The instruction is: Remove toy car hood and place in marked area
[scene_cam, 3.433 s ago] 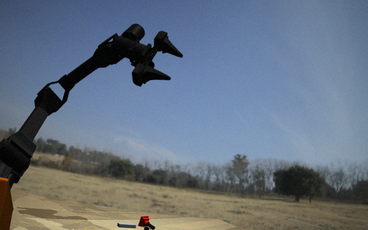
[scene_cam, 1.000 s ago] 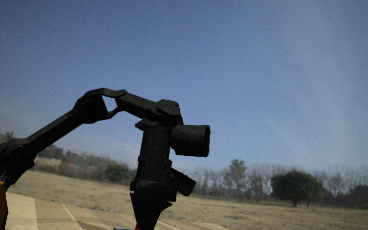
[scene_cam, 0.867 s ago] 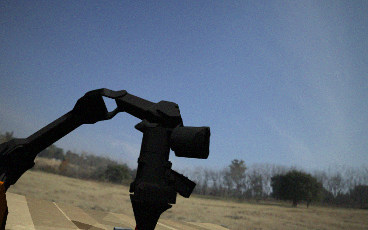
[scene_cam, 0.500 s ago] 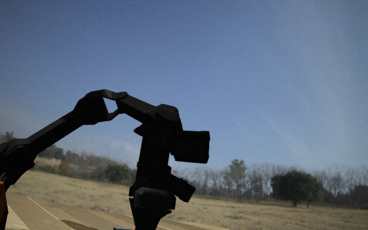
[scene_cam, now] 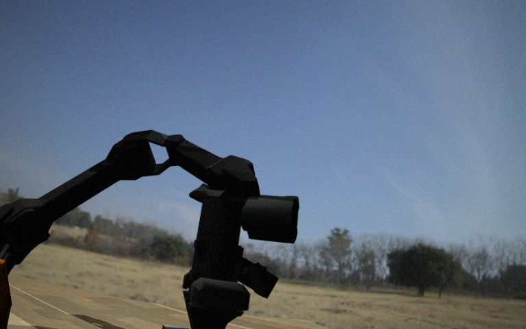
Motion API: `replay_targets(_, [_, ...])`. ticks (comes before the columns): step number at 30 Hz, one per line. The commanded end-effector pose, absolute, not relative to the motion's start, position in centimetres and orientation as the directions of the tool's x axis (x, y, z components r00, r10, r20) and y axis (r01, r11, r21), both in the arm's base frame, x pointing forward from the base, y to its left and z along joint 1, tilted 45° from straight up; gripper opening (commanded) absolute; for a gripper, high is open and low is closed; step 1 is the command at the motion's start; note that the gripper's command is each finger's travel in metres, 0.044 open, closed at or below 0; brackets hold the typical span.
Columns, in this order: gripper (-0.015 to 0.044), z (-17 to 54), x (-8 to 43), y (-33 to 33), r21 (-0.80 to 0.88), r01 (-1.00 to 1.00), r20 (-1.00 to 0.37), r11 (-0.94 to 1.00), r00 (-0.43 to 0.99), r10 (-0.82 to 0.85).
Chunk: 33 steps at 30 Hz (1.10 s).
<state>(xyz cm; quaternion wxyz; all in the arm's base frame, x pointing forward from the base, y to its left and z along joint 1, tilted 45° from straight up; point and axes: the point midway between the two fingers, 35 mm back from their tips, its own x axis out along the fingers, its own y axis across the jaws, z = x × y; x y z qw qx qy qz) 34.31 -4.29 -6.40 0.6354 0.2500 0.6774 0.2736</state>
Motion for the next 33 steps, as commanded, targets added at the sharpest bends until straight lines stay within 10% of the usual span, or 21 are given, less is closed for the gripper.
replay_targets(1, [0.044,-6.7,34.1,-3.9,0.692,-0.002,-0.72,0.722,-0.072,0.69])
replay_targets(33, [0.044,-7.8,34.0,-2.9,0.692,-0.002,-0.72,0.721,-0.072,0.691])
